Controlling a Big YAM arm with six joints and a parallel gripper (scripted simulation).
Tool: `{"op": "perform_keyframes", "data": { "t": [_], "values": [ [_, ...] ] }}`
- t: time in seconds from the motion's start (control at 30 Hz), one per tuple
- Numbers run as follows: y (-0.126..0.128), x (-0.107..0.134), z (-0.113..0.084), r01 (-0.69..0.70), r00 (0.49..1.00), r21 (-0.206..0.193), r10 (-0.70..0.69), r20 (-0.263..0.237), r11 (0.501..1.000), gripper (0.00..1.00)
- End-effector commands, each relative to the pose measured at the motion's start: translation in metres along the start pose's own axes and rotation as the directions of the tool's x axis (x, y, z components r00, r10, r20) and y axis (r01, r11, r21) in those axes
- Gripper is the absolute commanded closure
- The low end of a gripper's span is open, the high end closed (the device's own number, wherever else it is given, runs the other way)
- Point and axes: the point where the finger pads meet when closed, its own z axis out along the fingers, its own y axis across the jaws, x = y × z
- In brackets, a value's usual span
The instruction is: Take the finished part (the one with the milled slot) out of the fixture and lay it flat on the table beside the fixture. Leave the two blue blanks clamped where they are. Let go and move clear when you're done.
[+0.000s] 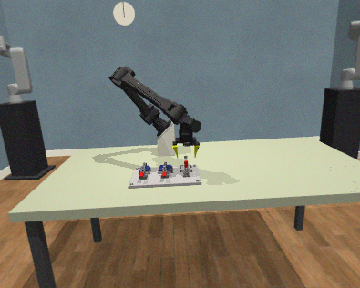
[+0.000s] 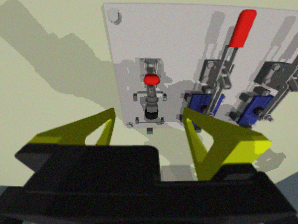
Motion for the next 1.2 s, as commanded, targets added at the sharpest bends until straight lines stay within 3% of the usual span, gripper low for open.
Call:
{"op": "perform_keyframes", "data": {
  "t": [0.0, 0.53, 0.6, 0.63, 0.8, 0.97, 1.17],
  "values": [
    [0.002, -0.001, -0.019, -0.024, 0.999, -0.018, 0.024, 0.043, 1.000, 0.08],
    [0.002, 0.047, -0.016, -0.023, 0.999, -0.017, 0.024, 0.040, 1.000, 0.08],
    [0.002, 0.047, -0.016, -0.023, 0.999, -0.017, 0.024, 0.040, 1.000, 0.08],
    [-0.008, 0.044, -0.008, -0.048, 0.999, -0.016, 0.048, 0.017, 0.999, 0.08],
    [-0.002, 0.052, -0.012, -0.029, 0.999, -0.015, 0.029, 0.028, 0.999, 0.08],
    [-0.001, 0.046, -0.016, -0.032, 0.999, -0.020, 0.033, 0.038, 0.999, 0.08],
    [-0.004, 0.053, -0.001, -0.019, 1.000, -0.010, 0.019, 0.011, 1.000, 0.08]
  ]
}}
